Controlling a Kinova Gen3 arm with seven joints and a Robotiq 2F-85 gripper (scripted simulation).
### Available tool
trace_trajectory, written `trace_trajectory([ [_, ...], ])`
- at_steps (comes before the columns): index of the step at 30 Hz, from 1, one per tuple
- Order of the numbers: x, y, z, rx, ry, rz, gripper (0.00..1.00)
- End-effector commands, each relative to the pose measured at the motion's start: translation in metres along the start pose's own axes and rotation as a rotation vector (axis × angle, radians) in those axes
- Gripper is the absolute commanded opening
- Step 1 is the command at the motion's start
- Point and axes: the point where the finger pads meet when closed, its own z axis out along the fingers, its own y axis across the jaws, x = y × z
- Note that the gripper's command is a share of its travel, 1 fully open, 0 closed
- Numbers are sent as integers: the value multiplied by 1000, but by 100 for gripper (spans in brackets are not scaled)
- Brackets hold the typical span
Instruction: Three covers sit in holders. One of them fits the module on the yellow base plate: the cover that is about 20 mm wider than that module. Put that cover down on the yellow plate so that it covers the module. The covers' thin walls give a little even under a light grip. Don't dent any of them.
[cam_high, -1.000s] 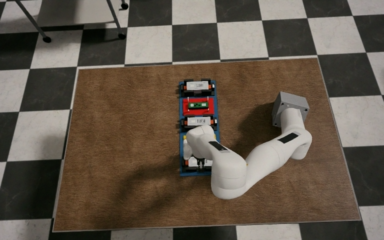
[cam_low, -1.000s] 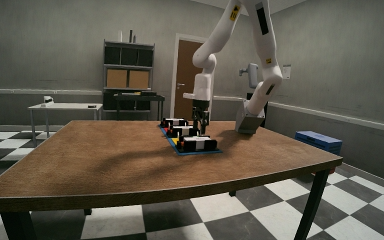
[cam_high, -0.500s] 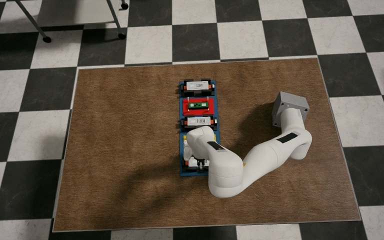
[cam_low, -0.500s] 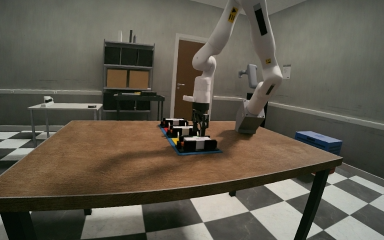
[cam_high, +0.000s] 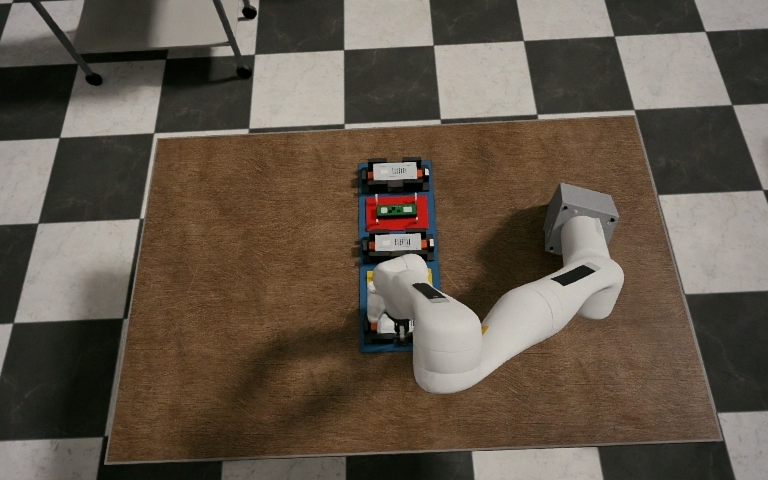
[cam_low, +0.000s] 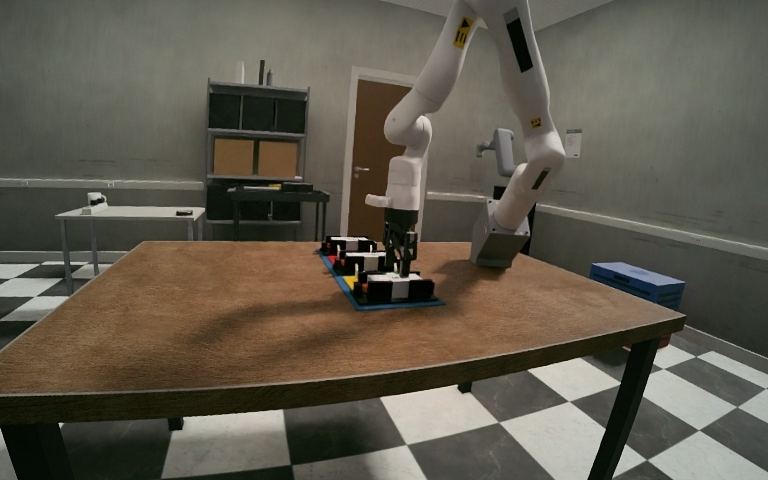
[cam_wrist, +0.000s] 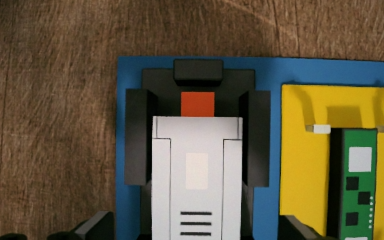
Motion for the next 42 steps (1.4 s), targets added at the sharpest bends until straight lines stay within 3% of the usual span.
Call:
trace_trajectory([
  [1,0,0,3,0,2,0,100],
  [42,0,0,25,0,2,0,100],
])
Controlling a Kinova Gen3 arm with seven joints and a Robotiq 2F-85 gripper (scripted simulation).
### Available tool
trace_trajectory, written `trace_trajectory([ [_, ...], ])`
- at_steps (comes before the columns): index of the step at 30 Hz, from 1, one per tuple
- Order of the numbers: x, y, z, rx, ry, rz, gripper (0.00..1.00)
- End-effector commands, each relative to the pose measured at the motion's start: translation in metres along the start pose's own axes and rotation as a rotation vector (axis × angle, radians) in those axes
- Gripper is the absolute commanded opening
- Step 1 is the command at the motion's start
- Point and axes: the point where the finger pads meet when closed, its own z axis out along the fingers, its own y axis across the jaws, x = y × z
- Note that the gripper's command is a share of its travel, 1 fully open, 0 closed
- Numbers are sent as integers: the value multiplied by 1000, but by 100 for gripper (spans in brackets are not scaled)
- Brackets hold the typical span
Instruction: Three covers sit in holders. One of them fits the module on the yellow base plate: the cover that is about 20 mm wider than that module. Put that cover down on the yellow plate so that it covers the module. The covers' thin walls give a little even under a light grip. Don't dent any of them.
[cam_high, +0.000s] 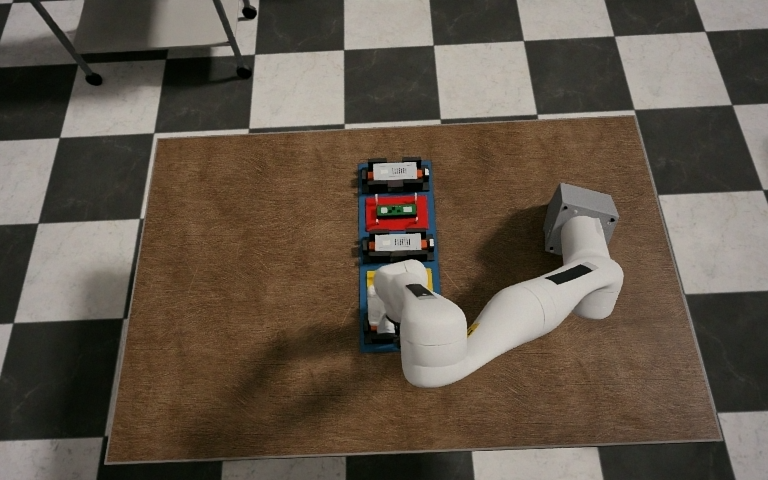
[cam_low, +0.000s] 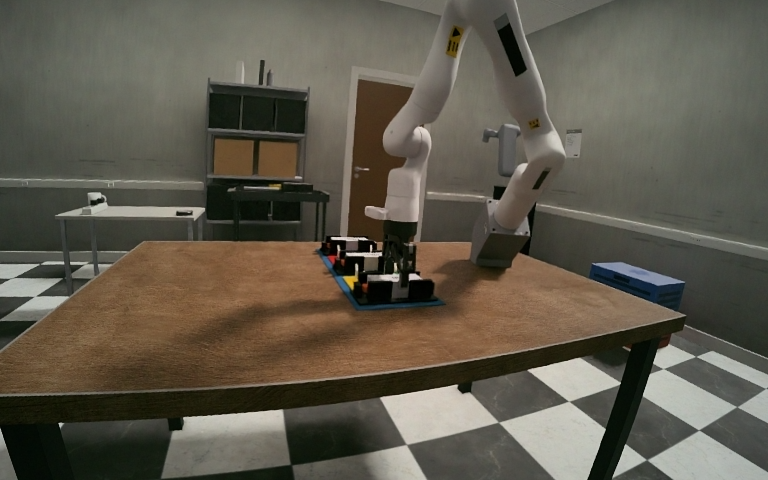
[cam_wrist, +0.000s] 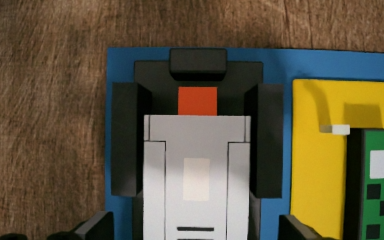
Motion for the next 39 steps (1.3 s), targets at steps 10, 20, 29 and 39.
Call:
trace_trajectory([
  [10,0,0,8,-1,2,0,100],
  [20,0,0,10,-1,1,0,70],
  [29,0,0,10,-1,1,0,70],
  [39,0,0,10,-1,1,0,70],
])
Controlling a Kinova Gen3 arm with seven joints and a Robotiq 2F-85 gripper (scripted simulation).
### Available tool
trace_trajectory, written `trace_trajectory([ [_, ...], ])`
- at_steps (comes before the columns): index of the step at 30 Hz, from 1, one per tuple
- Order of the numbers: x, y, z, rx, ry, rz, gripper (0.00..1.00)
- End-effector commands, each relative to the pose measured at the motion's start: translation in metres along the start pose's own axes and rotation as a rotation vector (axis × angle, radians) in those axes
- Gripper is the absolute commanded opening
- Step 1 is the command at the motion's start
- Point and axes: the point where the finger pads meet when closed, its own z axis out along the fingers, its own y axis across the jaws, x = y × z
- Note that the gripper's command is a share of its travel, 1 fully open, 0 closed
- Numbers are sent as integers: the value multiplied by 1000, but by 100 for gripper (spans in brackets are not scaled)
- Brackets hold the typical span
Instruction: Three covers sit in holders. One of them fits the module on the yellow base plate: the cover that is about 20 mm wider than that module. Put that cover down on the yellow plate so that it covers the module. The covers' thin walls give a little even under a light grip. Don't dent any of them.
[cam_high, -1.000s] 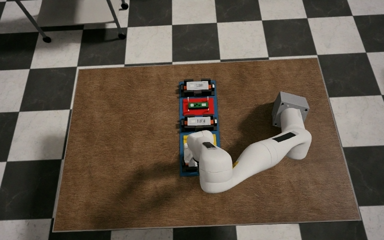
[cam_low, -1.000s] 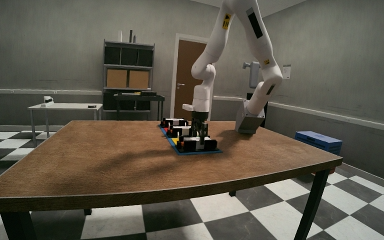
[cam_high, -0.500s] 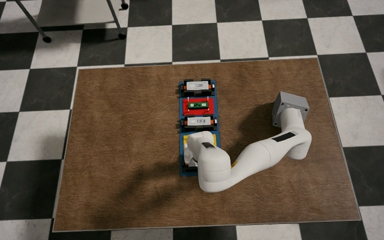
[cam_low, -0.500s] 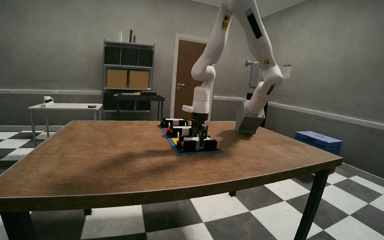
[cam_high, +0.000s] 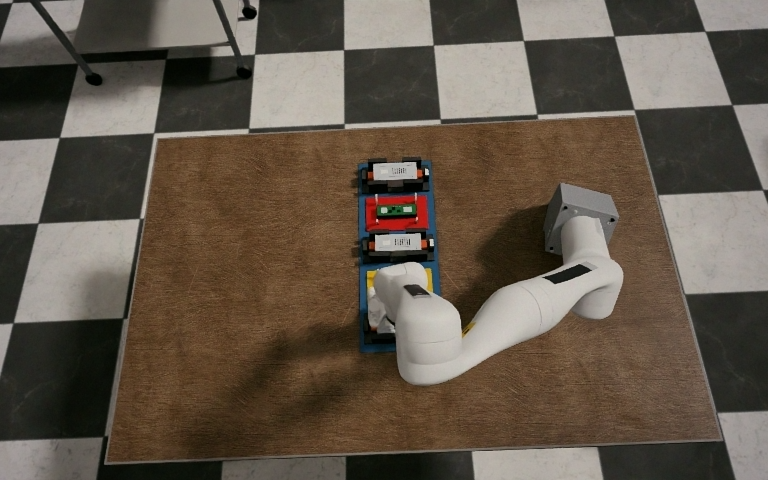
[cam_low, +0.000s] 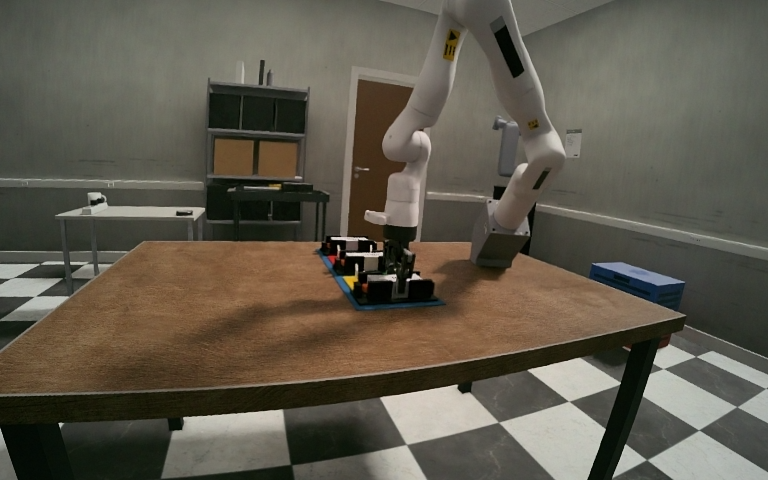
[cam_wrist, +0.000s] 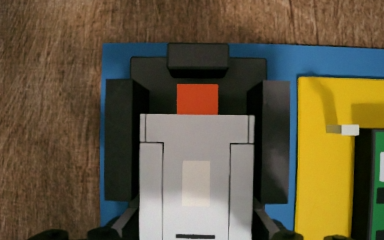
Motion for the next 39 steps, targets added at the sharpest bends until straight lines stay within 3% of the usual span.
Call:
trace_trajectory([
  [1,0,0,-1,-1,1,0,70],
  [14,0,0,-1,-1,1,0,70],
  [15,0,0,-1,-1,1,0,0],
  [39,1,0,-1,-1,2,0,0],
])
